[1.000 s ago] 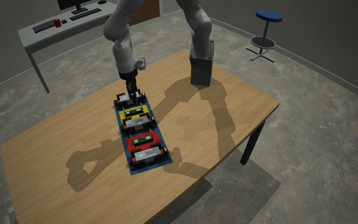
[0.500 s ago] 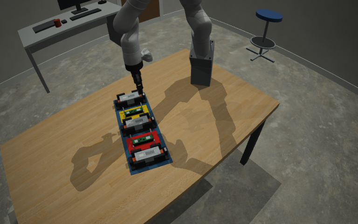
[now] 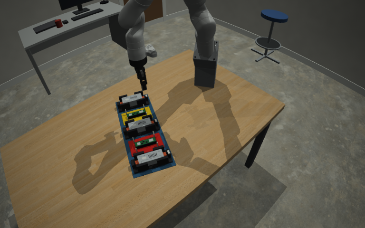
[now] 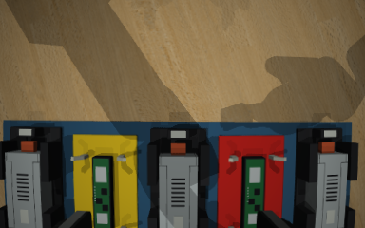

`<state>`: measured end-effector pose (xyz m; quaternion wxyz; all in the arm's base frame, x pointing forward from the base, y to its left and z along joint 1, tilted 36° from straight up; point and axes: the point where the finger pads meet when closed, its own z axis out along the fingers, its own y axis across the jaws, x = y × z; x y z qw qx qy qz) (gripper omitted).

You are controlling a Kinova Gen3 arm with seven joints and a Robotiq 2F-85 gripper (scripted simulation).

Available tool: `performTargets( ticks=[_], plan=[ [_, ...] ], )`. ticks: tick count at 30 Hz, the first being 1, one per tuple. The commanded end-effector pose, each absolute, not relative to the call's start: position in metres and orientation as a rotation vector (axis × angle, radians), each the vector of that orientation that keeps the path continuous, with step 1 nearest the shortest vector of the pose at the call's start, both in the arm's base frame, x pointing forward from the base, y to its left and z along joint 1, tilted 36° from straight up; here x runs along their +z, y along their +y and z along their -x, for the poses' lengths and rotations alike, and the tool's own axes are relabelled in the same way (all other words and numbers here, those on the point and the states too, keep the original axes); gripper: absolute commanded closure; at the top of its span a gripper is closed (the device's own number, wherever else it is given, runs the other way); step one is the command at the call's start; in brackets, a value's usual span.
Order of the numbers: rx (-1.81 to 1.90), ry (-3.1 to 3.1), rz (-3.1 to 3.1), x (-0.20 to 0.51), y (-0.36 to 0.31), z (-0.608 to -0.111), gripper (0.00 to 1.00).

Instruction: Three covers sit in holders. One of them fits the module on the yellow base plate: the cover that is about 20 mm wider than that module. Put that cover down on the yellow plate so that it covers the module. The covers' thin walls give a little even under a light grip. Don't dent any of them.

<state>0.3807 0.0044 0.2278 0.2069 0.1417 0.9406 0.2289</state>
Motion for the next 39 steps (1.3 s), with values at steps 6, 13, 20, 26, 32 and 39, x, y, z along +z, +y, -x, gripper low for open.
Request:
performTargets(
  ticks=[6, 13, 20, 26, 32, 39],
  plan=[
    [0.640, 2.613, -0.401, 0.226, -0.002, -0.376, 0.00],
    [0.634, 2.615, -0.400, 0.226, -0.001, -0.377, 0.00],
    [0.634, 2.615, -0.400, 0.226, -0.001, -0.377, 0.00],
    [0.636, 2.615, -0.400, 0.211, -0.005, -0.387, 0.00],
    [0.640, 2.614, -0.401, 0.182, -0.012, -0.406, 0.00],
    [0.640, 2.613, -0.401, 0.177, -0.013, -0.409, 0.00]
  ],
)
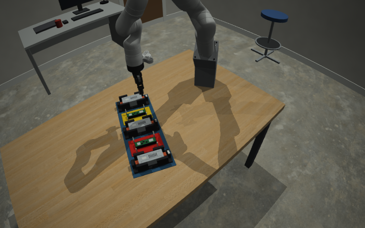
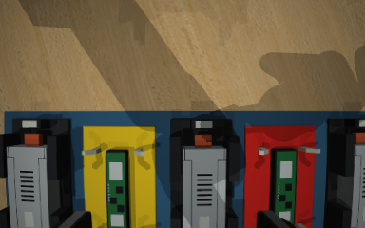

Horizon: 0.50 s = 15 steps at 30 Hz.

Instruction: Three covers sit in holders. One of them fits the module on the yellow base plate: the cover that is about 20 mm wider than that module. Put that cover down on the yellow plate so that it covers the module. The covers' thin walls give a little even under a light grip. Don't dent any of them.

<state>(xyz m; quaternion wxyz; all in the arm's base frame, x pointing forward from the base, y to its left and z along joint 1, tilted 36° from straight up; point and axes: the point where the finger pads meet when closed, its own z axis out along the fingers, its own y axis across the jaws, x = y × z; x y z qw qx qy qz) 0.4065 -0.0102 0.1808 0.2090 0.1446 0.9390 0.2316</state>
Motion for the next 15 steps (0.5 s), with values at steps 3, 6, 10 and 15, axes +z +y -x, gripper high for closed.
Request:
performTargets(
  ticks=[3, 6, 10, 15],
  plan=[
    [0.644, 2.613, -0.403, 0.170, -0.013, -0.413, 0.00],
    [0.642, 2.613, -0.402, 0.155, -0.017, -0.422, 0.00],
    [0.641, 2.613, -0.401, 0.135, -0.021, -0.435, 0.00],
    [0.640, 2.613, -0.401, 0.130, -0.023, -0.438, 0.00]
  ],
)
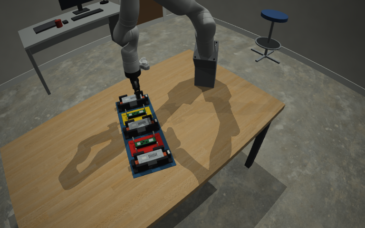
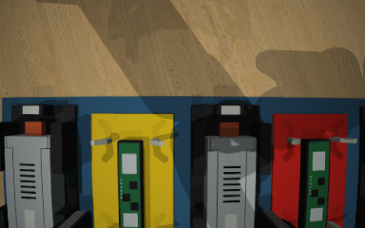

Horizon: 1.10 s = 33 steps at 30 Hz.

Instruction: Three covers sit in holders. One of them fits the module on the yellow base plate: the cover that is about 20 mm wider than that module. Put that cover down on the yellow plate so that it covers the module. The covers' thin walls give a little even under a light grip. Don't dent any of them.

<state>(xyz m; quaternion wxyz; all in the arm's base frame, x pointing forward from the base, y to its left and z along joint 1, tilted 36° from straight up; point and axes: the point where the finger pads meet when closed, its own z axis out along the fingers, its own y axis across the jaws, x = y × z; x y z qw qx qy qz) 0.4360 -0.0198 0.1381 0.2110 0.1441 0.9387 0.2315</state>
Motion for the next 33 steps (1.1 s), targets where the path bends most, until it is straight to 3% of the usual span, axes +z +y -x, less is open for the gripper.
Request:
performTargets(
  ticks=[1, 33],
  plan=[
    [0.640, 2.613, -0.401, 0.130, -0.023, -0.438, 0.00],
    [0.640, 2.613, -0.401, 0.040, -0.045, -0.494, 0.00]
  ],
)
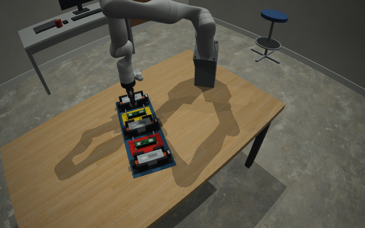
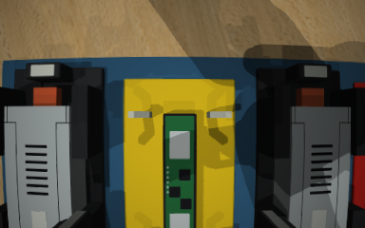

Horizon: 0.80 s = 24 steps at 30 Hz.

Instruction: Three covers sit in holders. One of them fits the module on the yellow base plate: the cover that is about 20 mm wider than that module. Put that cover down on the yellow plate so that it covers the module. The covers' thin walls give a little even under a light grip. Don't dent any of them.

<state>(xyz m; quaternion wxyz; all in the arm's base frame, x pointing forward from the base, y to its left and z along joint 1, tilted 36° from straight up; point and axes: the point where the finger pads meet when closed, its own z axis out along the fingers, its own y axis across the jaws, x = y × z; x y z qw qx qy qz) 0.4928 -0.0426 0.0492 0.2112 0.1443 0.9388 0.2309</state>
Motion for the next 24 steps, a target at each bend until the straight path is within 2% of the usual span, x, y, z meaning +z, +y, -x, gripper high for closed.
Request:
performTargets(
  ticks=[1, 24],
  plan=[
    [0.640, 2.613, -0.401, 0.0402, -0.0449, -0.4944, 0.00],
    [0.641, 2.612, -0.402, 0.0479, -0.0427, -0.4906, 0.00]
  ],
)
